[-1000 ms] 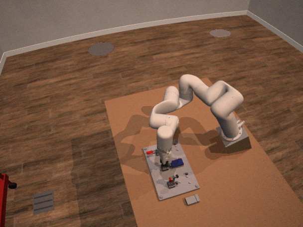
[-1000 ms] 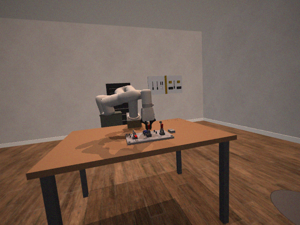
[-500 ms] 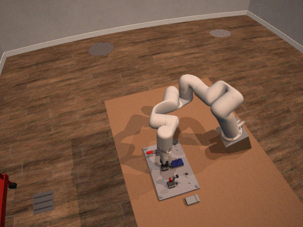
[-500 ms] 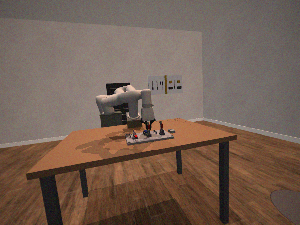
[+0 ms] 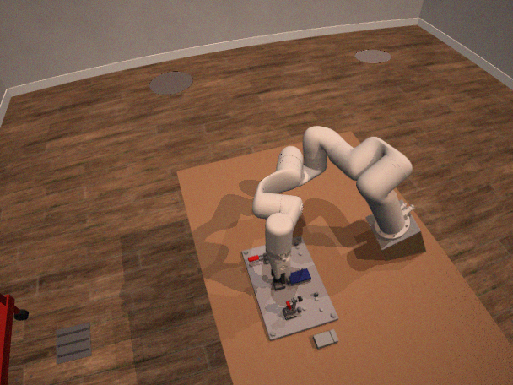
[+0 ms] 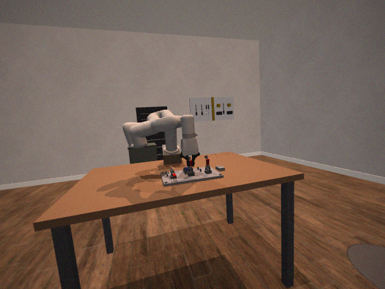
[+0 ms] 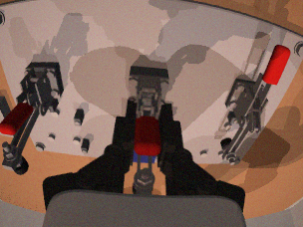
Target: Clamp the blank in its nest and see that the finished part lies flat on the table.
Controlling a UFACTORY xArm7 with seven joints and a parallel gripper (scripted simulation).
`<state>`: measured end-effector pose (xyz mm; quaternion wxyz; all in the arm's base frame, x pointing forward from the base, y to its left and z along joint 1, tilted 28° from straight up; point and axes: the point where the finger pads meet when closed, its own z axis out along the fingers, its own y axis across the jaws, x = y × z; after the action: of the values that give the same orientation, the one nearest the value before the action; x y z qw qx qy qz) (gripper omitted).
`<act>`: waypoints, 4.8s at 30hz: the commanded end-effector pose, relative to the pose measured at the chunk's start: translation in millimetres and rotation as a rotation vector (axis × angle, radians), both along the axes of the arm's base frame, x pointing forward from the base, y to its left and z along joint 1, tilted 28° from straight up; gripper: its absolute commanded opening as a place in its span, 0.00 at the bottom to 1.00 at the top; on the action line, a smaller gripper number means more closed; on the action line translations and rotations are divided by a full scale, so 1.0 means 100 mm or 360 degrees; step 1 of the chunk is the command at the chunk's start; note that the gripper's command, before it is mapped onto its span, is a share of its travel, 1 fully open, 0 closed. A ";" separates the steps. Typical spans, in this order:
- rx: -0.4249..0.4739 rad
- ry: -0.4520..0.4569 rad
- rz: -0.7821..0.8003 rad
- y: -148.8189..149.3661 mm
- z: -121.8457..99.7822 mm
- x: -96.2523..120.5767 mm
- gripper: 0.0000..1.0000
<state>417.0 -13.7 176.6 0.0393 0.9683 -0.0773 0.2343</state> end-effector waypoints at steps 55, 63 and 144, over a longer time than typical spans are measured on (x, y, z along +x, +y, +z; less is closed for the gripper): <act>0.0000 -0.0005 0.0000 -0.03 0.08 0.21 0.00; 0.0000 -0.0005 0.0000 -0.04 0.08 0.28 0.00; 0.0000 -0.0005 0.0000 -0.10 -0.05 0.57 0.00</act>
<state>473.6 -23.6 171.9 0.0391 0.9679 -0.0774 0.2359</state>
